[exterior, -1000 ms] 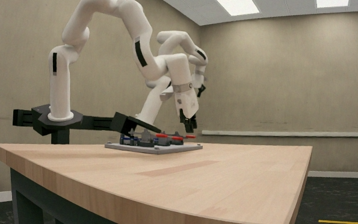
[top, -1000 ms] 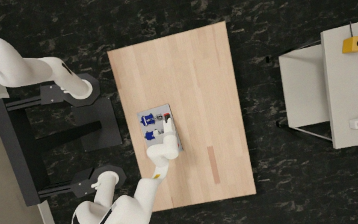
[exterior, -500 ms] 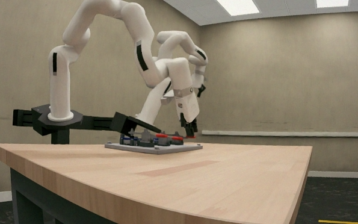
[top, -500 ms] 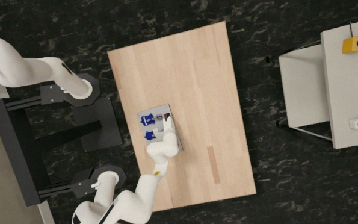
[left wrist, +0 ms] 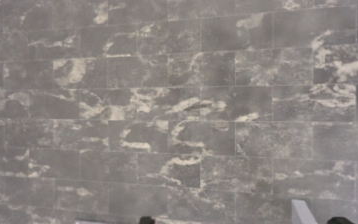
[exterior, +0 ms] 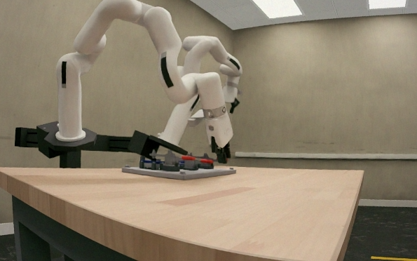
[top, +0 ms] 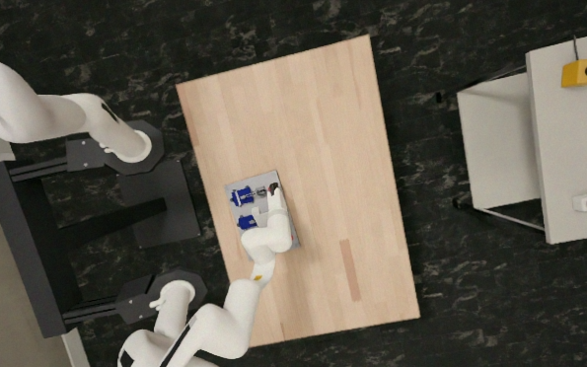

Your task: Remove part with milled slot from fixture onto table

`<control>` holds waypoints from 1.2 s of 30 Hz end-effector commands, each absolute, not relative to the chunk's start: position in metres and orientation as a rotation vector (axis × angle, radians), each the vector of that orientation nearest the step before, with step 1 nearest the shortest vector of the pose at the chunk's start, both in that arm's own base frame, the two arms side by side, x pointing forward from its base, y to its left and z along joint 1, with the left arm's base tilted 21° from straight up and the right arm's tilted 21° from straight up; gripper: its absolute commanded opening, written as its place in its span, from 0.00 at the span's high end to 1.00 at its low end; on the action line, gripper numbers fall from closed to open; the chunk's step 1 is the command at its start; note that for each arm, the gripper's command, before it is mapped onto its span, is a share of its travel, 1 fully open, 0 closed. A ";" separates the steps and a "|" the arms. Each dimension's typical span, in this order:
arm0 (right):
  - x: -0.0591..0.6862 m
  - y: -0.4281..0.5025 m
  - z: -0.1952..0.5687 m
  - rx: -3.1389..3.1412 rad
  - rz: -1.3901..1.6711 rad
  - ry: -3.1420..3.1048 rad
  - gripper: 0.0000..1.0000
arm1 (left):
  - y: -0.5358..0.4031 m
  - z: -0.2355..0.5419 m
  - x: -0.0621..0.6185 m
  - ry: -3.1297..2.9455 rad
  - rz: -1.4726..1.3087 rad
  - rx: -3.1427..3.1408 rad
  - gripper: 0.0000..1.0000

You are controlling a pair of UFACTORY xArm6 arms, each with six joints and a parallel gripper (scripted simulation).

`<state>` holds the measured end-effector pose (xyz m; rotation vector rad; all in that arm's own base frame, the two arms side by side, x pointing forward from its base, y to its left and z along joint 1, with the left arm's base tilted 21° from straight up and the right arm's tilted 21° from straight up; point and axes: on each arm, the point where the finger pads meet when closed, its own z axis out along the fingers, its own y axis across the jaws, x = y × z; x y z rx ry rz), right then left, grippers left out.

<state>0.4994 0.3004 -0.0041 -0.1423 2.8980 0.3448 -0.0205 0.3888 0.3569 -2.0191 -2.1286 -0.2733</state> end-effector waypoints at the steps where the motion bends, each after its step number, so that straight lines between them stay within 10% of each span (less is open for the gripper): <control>1: 0.501 0.302 -0.005 -0.144 0.348 2.894 0.70 | 0.389 0.358 -0.021 -2.127 -0.277 -2.017 0.00; 36: 0.504 0.305 -0.016 -0.144 0.348 2.894 0.70 | 0.389 0.358 -0.021 -2.127 -0.277 -2.017 0.00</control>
